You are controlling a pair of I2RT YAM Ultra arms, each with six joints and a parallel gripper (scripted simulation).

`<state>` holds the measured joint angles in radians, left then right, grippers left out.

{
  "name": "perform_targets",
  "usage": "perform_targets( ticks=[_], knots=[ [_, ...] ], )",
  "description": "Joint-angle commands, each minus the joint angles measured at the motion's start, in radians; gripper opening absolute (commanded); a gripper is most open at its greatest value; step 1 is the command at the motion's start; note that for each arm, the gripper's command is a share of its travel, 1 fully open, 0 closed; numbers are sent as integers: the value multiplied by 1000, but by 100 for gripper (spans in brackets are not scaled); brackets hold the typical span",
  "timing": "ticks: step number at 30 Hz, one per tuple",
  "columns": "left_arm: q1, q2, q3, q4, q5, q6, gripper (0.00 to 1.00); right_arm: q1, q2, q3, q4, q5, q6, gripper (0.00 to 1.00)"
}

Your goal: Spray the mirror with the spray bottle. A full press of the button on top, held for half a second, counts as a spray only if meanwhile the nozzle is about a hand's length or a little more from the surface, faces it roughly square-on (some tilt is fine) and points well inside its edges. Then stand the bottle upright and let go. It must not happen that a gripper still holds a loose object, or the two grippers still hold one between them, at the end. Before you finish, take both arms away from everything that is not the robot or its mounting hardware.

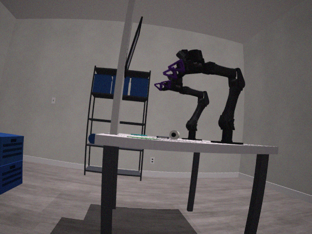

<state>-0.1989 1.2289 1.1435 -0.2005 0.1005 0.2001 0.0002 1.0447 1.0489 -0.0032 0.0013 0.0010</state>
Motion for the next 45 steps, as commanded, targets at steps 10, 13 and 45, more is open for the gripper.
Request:
perform_targets(
  ticks=[10, 13, 45],
  knots=[
    [-146, 122, 113, -141, 84, 158, 74, -3, 12, -6, -16, -5, -6, 100],
    [-182, 153, 132, -177, 101, 193, 74, -3, 12, -6, -16, -5, -6, 100],
    [-518, 449, 303, -510, 264, 518, 74, -3, 12, -6, -16, -5, -6, 100]
  ],
)
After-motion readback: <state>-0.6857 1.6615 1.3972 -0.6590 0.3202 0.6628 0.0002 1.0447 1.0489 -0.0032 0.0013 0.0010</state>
